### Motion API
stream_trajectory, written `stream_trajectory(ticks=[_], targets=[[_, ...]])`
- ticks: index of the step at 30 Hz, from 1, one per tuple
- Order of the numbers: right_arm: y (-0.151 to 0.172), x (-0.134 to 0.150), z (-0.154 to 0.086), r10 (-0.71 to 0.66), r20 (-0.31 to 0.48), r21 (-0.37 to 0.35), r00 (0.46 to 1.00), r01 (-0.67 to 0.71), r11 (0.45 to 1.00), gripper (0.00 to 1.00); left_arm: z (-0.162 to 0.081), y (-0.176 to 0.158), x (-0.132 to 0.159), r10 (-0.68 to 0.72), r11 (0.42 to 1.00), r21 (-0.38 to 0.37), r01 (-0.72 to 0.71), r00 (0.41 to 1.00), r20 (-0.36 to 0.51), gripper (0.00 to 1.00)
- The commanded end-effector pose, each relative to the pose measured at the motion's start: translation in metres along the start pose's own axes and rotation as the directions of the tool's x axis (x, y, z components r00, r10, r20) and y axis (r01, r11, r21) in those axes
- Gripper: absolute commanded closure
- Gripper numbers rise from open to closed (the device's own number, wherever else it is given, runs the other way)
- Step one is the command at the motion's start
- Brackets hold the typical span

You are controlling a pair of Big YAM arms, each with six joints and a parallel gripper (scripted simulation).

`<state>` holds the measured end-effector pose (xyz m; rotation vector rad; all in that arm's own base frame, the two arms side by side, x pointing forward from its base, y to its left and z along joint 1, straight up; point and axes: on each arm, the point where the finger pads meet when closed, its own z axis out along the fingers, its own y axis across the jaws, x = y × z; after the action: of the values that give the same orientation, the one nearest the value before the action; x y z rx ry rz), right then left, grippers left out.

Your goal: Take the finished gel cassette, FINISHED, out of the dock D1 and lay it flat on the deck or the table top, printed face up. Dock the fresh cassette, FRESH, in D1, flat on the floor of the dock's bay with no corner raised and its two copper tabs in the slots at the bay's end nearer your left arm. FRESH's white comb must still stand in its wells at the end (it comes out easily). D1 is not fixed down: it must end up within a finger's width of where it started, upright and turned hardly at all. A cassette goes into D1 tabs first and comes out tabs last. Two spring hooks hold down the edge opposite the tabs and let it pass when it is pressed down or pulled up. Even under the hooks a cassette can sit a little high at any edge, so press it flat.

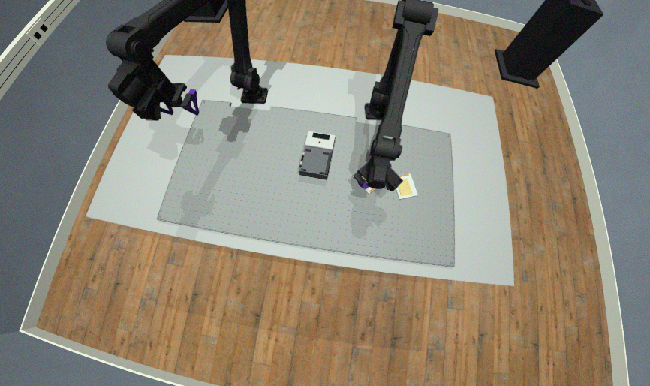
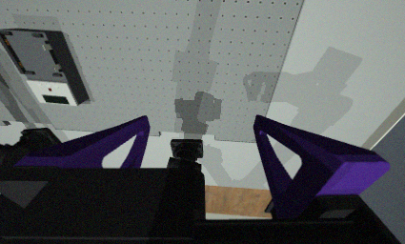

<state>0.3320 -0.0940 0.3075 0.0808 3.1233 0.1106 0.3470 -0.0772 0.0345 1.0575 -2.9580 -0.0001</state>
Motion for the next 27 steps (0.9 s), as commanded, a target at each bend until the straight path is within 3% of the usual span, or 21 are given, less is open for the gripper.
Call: stream_trajectory(ticks=[1,27], targets=[[-0.0048,-0.01,-0.02,0.02,0.014,0.002,1.0,-0.02,1.0,0.0,0.0015,-0.0054,0.001,0.001,1.0,0.01,-0.001,1.0,0.003,0.02],[-0.0048,-0.01,-0.02,0.02,0.014,0.002,1.0,-0.02,1.0,0.0,0.0094,-0.0054,0.0019,0.008,1.0,0.009,-0.008,1.0,0.002,0.02]])
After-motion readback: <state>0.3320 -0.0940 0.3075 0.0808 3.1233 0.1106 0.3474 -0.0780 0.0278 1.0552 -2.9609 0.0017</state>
